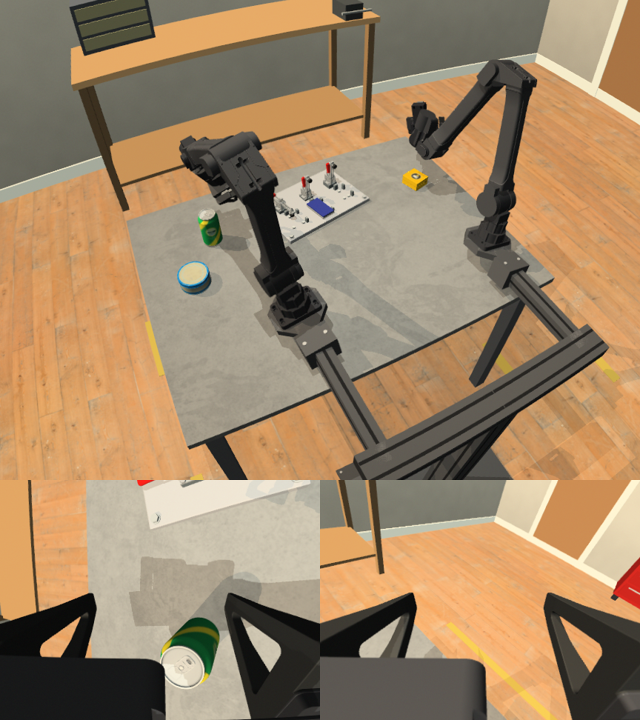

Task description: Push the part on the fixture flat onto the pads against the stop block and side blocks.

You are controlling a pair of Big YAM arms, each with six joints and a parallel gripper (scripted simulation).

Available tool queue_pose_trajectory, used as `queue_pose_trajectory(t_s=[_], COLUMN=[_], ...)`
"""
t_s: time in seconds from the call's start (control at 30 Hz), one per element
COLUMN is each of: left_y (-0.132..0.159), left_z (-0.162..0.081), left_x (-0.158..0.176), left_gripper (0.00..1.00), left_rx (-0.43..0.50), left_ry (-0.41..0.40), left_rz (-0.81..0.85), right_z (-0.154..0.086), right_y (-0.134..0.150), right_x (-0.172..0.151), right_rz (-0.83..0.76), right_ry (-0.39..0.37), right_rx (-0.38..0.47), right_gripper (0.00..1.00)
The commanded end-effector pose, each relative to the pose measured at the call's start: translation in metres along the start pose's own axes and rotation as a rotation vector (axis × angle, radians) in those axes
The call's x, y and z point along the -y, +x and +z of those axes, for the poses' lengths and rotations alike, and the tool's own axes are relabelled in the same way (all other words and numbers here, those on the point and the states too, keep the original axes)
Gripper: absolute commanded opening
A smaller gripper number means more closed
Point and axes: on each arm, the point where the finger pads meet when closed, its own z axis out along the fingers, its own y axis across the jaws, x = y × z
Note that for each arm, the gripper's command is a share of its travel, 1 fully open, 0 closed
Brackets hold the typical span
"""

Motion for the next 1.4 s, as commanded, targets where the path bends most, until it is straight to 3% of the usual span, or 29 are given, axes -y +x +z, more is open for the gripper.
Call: queue_pose_trajectory(t_s=[0.0,0.57,0.7,0.83,1.0,1.03,1.1,1.37], left_y=[-0.001,-0.001,-0.012,-0.031,-0.070,-0.077,-0.077,-0.134], left_z=[-0.003,-0.003,0.005,0.023,0.064,0.069,0.069,0.115], left_x=[-0.004,-0.004,0.005,0.012,0.031,0.034,0.034,0.056], left_gripper=[1.00,1.00,1.00,1.00,1.00,1.00,1.00,1.00], left_rx=[-0.001,-0.001,0.004,0.006,0.003,0.002,0.002,-0.006], left_ry=[-0.009,-0.009,-0.013,-0.026,-0.035,-0.041,-0.041,-0.082], left_rz=[0.004,0.004,-0.085,-0.231,-0.424,-0.454,-0.454,-0.702], right_z=[0.000,0.000,-0.017,-0.055,-0.139,-0.154,-0.154,-0.273], right_y=[-0.004,-0.004,-0.010,-0.028,-0.051,-0.053,-0.053,-0.052], right_x=[0.000,0.000,-0.006,-0.027,-0.056,-0.059,-0.059,-0.064], right_rz=[0.007,0.007,0.020,0.027,0.020,0.018,0.018,-0.006], right_ry=[0.001,0.001,-0.055,-0.210,-0.530,-0.583,-0.583,-1.000], right_rx=[0.005,0.005,0.005,0.023,0.058,0.061,0.061,0.071], right_gripper=[1.00,1.00,1.00,1.00,1.00,1.00,1.00,1.00])
